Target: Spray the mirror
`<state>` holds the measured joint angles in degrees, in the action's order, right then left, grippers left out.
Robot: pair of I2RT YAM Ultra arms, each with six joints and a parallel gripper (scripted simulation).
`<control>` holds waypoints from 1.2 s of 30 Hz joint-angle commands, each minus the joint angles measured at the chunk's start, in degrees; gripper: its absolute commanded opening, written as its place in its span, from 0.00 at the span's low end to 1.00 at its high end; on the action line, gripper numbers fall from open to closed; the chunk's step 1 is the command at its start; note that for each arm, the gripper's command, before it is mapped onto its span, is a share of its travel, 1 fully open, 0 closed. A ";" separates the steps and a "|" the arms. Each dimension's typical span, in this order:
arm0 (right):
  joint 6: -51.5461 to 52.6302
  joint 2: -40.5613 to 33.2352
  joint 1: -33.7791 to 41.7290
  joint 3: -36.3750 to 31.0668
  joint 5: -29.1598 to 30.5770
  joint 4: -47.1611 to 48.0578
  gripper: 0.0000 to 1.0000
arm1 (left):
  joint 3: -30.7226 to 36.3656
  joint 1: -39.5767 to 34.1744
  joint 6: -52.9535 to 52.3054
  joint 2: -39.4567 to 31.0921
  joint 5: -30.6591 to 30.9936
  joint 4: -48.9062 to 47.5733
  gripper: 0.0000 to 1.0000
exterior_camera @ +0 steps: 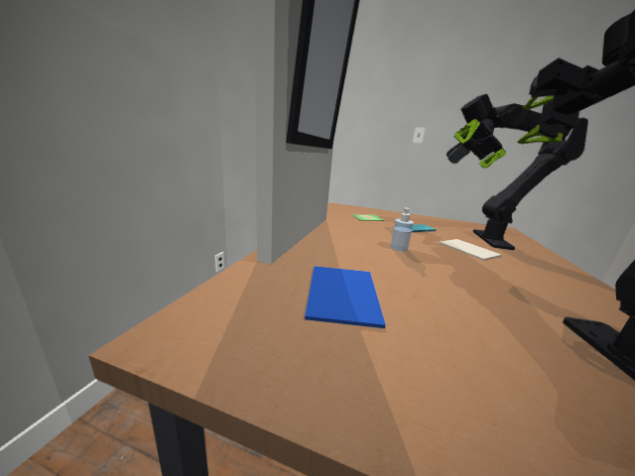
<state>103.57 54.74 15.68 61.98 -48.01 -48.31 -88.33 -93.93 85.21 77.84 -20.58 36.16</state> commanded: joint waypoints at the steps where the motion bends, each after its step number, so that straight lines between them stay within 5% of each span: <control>1: -0.29 -0.49 0.00 1.07 -0.36 0.55 1.00 | -0.67 0.01 -0.47 -0.62 -0.37 0.18 1.00; 17: -0.29 -0.49 0.00 1.07 -0.36 0.55 1.00 | -0.67 0.01 -0.47 -0.62 -0.37 0.18 1.00; 36: -22.19 -1.00 -3.15 0.06 10.35 10.92 1.00 | 5.42 17.33 -18.42 -4.86 4.49 -8.52 1.00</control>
<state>86.02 55.68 13.26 61.63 -39.55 -40.62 -83.70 -78.59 70.81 74.98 -17.34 30.24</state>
